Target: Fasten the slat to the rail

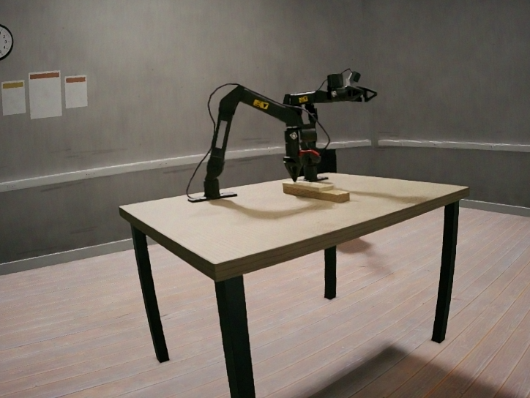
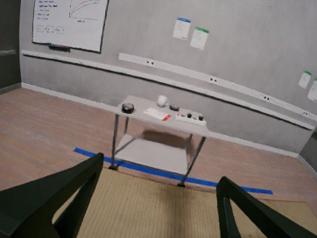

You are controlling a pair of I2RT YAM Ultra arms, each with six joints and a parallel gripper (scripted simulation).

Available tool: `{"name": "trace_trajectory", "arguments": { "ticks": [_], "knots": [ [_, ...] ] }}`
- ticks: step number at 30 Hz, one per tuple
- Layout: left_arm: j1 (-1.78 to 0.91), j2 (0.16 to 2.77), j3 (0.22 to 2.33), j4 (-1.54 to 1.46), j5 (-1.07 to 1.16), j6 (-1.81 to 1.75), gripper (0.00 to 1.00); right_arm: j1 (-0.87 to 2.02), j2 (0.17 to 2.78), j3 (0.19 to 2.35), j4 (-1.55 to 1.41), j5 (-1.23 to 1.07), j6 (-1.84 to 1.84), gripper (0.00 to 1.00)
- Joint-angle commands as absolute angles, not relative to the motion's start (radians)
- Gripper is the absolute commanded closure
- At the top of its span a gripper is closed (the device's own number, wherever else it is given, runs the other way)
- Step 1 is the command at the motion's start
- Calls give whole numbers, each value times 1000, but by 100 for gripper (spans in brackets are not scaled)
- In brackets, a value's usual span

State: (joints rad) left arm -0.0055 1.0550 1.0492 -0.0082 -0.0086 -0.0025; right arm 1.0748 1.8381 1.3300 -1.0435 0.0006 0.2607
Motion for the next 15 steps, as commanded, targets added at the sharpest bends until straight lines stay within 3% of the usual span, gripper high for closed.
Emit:
{"name": "trace_trajectory", "arguments": {
  "ticks": [1, 15],
  "knots": [
    [0, 1045, 1052, 5, 0, 0, 0, 1074, 1849, 1303, -1015, -3, 371, 88],
    [0, 1045, 1052, 5, 0, 0, 0, 1074, 1849, 1303, -1015, -3, 611, 88]
  ]
}}
